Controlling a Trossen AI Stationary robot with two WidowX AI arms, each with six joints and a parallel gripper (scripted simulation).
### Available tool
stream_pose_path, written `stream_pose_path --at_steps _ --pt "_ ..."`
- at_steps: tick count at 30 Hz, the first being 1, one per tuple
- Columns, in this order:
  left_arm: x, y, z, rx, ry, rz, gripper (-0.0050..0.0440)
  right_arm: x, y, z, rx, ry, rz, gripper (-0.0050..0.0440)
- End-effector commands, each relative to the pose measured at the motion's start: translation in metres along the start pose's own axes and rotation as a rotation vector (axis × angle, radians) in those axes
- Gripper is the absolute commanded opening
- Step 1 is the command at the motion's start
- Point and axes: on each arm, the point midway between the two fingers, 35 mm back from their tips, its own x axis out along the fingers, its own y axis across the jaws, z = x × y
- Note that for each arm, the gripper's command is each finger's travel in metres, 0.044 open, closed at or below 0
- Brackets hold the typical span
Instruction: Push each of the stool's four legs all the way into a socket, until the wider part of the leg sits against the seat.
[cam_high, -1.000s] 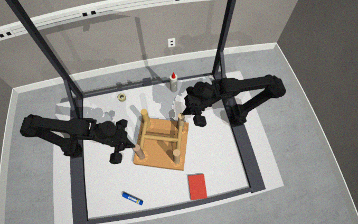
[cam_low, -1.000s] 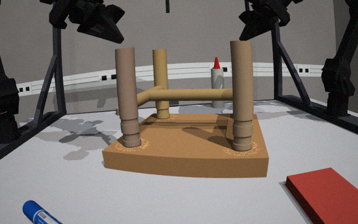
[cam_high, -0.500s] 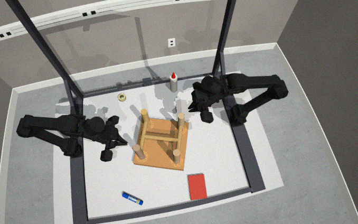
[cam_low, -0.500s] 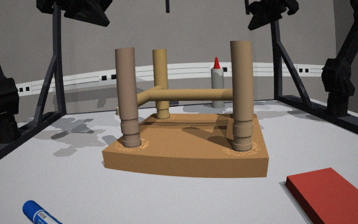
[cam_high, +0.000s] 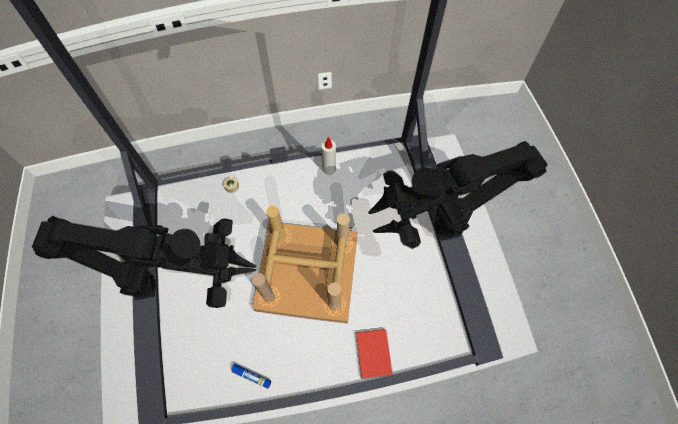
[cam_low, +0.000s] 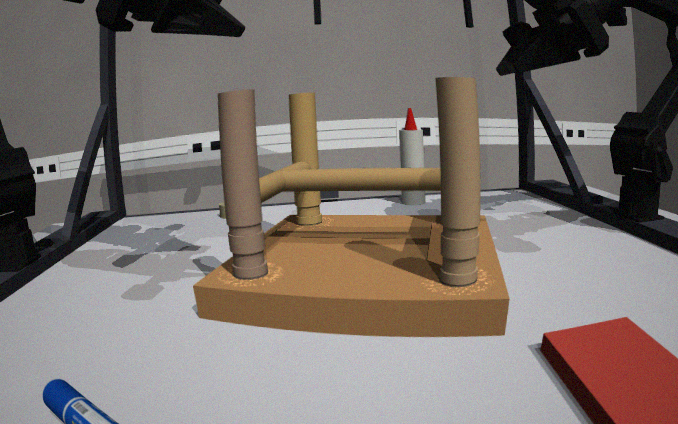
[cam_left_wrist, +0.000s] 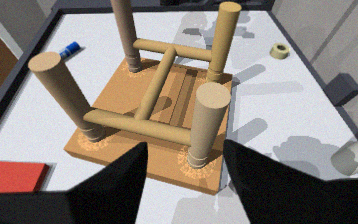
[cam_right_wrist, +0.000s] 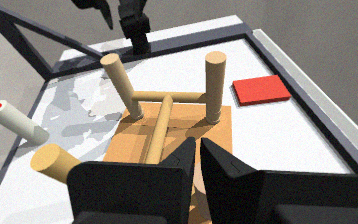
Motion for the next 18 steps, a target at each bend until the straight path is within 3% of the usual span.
stream_pose_path --at_steps 1,10,18 --pt "-0.007 0.012 -0.010 0.006 -0.094 -0.024 0.0240 0.008 0.002 0.010 -0.007 -0.082 0.053 0.0020" --pt "-0.012 0.025 -0.027 0.013 -0.177 -0.027 0.0240 0.019 0.008 0.022 -0.050 -0.222 0.163 0.0020" --pt "-0.011 0.027 -0.029 0.010 -0.179 -0.031 0.0240 0.023 0.012 0.027 -0.093 -0.318 0.239 0.0020"
